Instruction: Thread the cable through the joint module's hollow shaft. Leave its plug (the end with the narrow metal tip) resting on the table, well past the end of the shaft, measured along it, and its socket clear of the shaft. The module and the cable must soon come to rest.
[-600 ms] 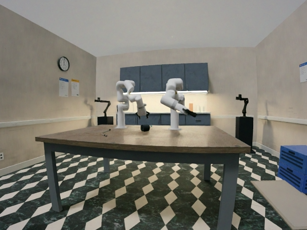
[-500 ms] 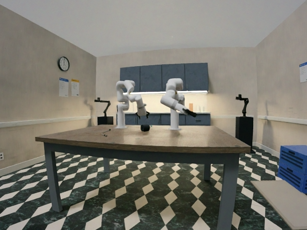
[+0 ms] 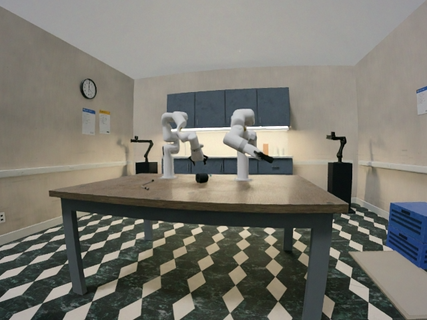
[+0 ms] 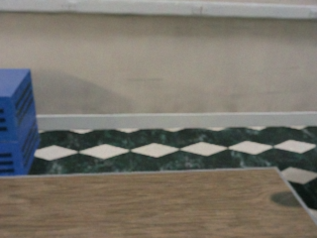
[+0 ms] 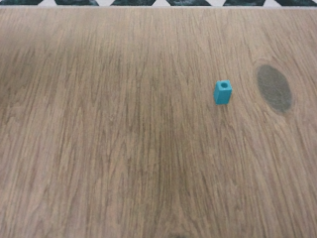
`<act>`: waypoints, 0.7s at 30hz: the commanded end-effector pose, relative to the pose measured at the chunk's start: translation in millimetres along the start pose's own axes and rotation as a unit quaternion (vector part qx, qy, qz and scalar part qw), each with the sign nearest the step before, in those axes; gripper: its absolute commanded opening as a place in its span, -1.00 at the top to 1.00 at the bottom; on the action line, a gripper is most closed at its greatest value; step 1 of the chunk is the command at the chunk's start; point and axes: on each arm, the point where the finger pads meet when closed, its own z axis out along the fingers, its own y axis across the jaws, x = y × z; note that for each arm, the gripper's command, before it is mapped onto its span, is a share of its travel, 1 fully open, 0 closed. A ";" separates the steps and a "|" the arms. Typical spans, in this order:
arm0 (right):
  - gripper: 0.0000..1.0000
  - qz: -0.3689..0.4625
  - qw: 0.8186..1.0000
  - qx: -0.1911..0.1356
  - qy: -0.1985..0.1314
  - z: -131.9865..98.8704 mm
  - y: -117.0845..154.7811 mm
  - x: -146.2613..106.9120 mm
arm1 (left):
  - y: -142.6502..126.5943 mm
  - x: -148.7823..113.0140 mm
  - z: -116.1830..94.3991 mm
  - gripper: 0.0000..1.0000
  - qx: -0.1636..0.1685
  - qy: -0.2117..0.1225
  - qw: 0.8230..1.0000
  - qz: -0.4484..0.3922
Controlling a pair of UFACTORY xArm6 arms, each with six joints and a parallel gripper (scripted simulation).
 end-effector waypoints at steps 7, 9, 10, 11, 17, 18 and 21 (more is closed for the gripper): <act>-1.00 0.105 0.994 -0.027 -0.027 -31.0 -1.1 -23.5 | -16.3 12.5 -12.5 -1.00 0.016 -0.033 0.998 0.050; -1.00 0.134 0.990 -0.032 -0.032 -37.8 -3.4 -29.7 | -21.4 13.0 -15.4 -1.00 0.020 -0.044 0.997 0.065; -1.00 0.141 0.989 -0.033 -0.035 -40.5 -4.1 -31.8 | -23.5 13.3 -15.9 -1.00 0.022 -0.047 0.996 0.069; -1.00 0.152 0.987 -0.035 -0.037 -42.9 -5.0 -34.0 | -25.3 13.6 -17.0 -1.00 0.023 -0.051 0.996 0.074; -1.00 0.210 0.975 -0.046 -0.047 -57.3 -10.6 -46.6 | -36.0 14.7 -22.9 -1.00 0.029 -0.075 0.991 0.105; -1.00 0.231 0.970 -0.049 -0.049 -60.4 -12.5 -49.8 | -37.3 14.5 -25.5 -1.00 0.027 -0.084 0.989 0.115; -1.00 0.274 0.958 -0.058 -0.057 -71.1 -17.5 -58.8 | -44.3 13.8 -31.5 -1.00 0.028 -0.102 0.985 0.138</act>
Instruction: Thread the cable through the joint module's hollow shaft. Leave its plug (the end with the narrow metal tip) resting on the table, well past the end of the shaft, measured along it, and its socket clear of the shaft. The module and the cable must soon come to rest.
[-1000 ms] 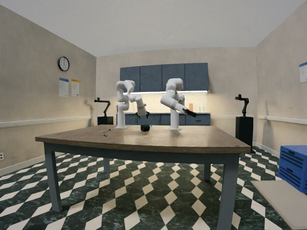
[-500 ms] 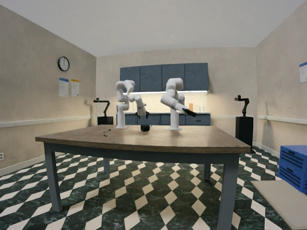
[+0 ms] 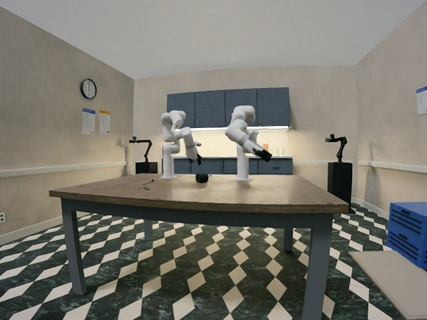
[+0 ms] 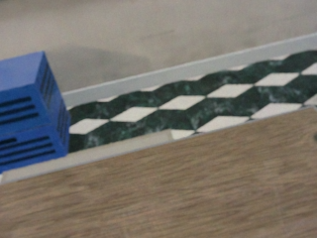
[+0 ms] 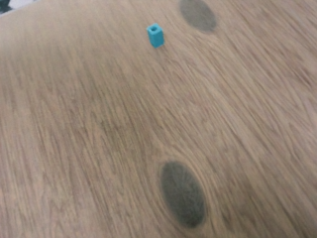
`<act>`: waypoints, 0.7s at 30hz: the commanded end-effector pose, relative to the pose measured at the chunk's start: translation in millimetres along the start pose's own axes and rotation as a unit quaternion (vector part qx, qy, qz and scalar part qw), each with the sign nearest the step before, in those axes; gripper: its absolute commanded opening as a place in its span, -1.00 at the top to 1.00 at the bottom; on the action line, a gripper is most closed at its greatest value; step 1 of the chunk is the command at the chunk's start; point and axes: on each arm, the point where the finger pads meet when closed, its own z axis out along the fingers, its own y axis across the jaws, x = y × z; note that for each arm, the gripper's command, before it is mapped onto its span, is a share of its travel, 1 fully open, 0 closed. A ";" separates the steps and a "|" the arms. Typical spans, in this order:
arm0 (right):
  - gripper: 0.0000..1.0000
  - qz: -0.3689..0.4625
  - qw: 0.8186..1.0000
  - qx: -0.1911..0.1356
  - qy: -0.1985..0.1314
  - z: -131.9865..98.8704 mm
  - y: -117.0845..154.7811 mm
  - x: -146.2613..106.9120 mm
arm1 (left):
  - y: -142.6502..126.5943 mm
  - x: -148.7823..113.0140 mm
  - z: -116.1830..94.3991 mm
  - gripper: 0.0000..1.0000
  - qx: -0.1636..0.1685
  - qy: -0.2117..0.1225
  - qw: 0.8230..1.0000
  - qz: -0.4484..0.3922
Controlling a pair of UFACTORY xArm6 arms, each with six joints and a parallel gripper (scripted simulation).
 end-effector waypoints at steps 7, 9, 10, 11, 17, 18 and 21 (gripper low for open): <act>-1.00 0.159 0.986 -0.040 -0.028 -40.4 3.9 -37.1 | -20.6 -2.3 -24.7 -1.00 -0.010 -0.061 0.995 0.081; -1.00 0.189 0.980 -0.047 -0.032 -47.1 2.9 -44.5 | -26.0 -3.7 -27.3 -1.00 -0.010 -0.073 0.993 0.096; -1.00 0.204 0.977 -0.050 -0.034 -50.4 2.3 -48.2 | -28.4 -4.7 -29.0 -1.00 -0.011 -0.079 0.991 0.103; -1.00 0.204 0.977 -0.050 -0.034 -50.4 2.3 -48.2 | -28.4 -4.7 -29.0 -1.00 -0.011 -0.079 0.991 0.103; -1.00 0.284 0.956 -0.068 -0.040 -66.5 -1.9 -66.6 | -41.3 -9.4 -36.9 -1.00 -0.017 -0.109 0.983 0.144; -1.00 0.293 0.953 -0.070 -0.041 -68.7 -2.5 -69.1 | -42.8 -10.0 -38.2 -1.00 -0.018 -0.112 0.982 0.149; -1.00 0.339 0.936 -0.082 -0.045 -79.5 -6.0 -81.0 | -49.8 -14.0 -44.8 -1.00 -0.025 -0.130 0.976 0.173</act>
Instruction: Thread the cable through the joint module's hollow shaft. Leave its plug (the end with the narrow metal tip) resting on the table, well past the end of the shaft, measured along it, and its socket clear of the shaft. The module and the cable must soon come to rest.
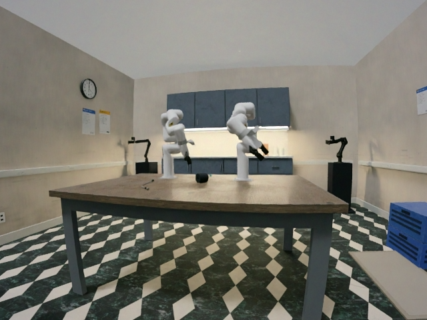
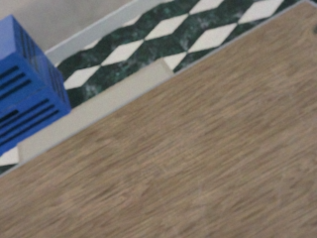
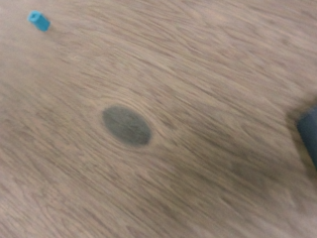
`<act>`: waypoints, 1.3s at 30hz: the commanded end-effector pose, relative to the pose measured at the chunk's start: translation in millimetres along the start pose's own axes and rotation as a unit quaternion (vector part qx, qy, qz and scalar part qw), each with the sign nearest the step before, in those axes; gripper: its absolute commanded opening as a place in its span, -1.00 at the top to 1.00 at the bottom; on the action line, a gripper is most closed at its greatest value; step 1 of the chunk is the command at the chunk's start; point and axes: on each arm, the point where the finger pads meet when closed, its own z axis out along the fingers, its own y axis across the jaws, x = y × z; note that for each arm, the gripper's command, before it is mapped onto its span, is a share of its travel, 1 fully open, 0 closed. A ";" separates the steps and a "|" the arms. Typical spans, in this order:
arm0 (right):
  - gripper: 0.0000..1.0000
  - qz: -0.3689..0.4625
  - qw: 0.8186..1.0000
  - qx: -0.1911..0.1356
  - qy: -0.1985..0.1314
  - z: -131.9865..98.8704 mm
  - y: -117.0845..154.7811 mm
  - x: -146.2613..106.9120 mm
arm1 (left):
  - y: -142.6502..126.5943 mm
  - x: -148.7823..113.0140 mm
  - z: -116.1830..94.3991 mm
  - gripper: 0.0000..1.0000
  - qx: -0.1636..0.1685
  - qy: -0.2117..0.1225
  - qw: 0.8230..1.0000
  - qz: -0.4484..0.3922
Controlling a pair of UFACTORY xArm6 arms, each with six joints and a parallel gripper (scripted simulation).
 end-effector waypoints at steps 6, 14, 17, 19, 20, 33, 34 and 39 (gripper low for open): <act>-1.00 0.155 0.987 -0.045 -0.012 -35.8 17.0 -34.5 | -15.0 -15.8 -24.5 -1.00 -0.032 -0.049 0.995 0.080; -1.00 0.249 0.966 -0.066 -0.014 -53.1 21.8 -58.2 | -26.5 -27.4 -32.8 -1.00 -0.050 -0.080 0.987 0.127; -1.00 0.294 0.953 -0.077 -0.014 -62.5 23.5 -71.2 | -31.0 -34.1 -38.1 -1.00 -0.061 -0.093 0.983 0.149; -1.00 0.321 0.943 -0.084 -0.015 -68.1 24.3 -78.6 | -33.3 -38.9 -42.1 -1.00 -0.069 -0.100 0.979 0.164; -1.00 0.334 0.939 -0.087 -0.014 -70.7 24.6 -82.3 | -34.6 -40.8 -43.8 -1.00 -0.073 -0.104 0.977 0.171; -1.00 0.490 0.863 -0.126 -0.011 -102.7 23.9 -128.8 | -50.8 -64.3 -63.3 -1.00 -0.125 -0.144 0.949 0.252; -1.00 0.503 0.855 -0.130 -0.010 -105.5 23.6 -132.9 | -52.1 -66.4 -65.2 -1.00 -0.130 -0.147 0.946 0.259; -1.00 0.563 0.814 -0.146 -0.005 -119.1 21.1 -151.9 | -57.0 -78.3 -76.1 -1.00 -0.157 -0.158 0.930 0.293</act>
